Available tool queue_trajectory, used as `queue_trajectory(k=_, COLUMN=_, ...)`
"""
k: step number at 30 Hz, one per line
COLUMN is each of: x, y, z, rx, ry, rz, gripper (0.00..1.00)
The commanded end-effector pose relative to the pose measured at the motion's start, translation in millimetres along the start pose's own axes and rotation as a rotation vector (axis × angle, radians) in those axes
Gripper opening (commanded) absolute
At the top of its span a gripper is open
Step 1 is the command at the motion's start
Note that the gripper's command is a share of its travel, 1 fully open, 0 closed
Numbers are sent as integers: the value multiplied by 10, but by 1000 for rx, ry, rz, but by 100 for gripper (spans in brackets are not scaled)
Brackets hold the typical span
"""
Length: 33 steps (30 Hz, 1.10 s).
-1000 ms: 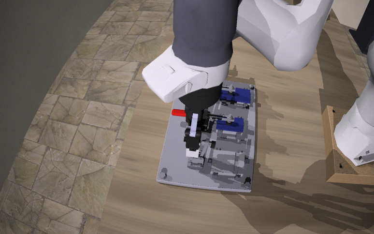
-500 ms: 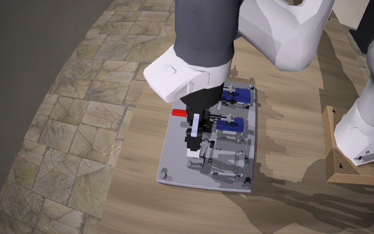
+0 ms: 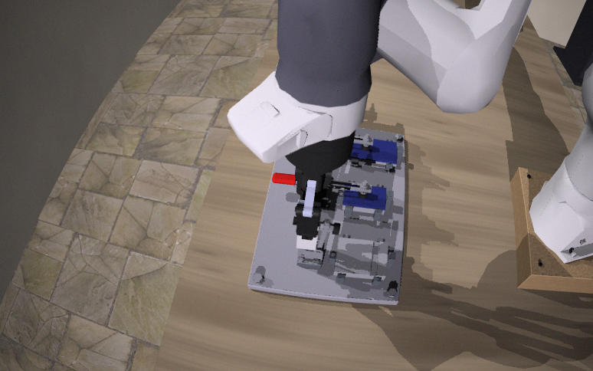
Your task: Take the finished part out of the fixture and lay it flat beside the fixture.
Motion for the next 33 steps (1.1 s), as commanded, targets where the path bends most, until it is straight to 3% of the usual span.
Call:
queue_trajectory(k=1, x=85, y=-21, z=-26, rx=2, ry=-20, rz=-3, gripper=0)
queue_trajectory(k=13, x=85, y=-21, z=-26, rx=2, ry=-20, rz=-3, gripper=0)
queue_trajectory(k=14, x=85, y=-21, z=-26, rx=2, ry=-20, rz=-3, gripper=28)
queue_trajectory(k=33, x=85, y=-21, z=-26, rx=2, ry=-20, rz=-3, gripper=28)
Point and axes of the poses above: the point where the finger pads meet when closed, its own z axis back along the fingers, its own y axis across the jaws, x = y × z, the point moved 4 cm from there along z, back along the fingers, and after that the axes turned 6 degrees about z, right-handed, at the moved point
